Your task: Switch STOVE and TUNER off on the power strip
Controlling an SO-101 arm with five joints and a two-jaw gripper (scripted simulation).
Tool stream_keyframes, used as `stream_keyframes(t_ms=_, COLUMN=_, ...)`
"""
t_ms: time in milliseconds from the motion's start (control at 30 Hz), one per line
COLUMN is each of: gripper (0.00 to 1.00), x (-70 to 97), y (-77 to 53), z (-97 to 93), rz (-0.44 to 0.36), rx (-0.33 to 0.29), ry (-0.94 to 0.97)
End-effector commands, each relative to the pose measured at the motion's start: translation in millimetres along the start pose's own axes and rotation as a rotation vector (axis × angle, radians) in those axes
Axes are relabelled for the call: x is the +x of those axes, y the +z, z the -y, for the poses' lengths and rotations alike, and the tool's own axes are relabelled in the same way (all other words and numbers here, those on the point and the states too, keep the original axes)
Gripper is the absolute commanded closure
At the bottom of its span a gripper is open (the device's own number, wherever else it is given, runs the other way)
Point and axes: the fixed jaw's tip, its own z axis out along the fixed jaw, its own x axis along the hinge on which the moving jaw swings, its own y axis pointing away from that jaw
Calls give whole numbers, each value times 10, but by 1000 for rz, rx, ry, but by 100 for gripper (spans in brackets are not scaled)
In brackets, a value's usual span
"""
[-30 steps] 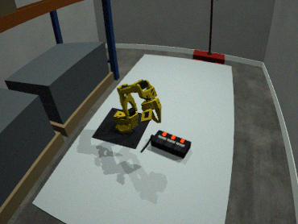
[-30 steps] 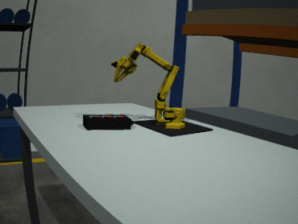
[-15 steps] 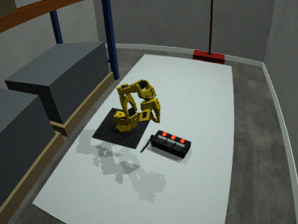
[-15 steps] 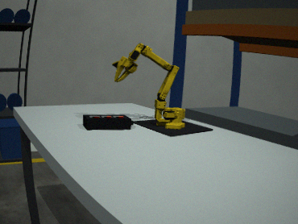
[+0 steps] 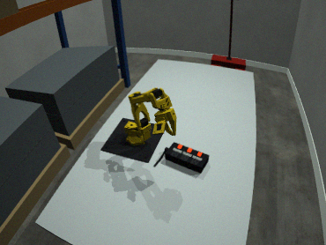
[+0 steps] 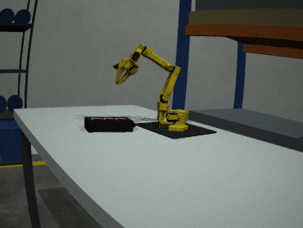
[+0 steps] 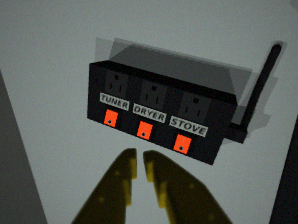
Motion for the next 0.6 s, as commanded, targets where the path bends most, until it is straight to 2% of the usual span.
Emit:
stream_keyframes(t_ms=0, gripper=100, x=40, y=89, z=-38, rz=-31, rx=40, ry=1)
stream_keyframes(t_ms=100, gripper=100, x=76, y=195, z=-72, rz=-56, rx=77, ry=-4)
stream_keyframes(t_ms=167, gripper=100, x=76, y=195, z=-72, rz=-56, rx=77, ry=-4)
stream_keyframes(t_ms=400, gripper=100, x=169, y=425, z=-122, rz=-105, rx=158, ry=-15)
stream_keyframes(t_ms=567, gripper=100, x=201, y=497, z=-131, rz=-118, rx=182, ry=-19)
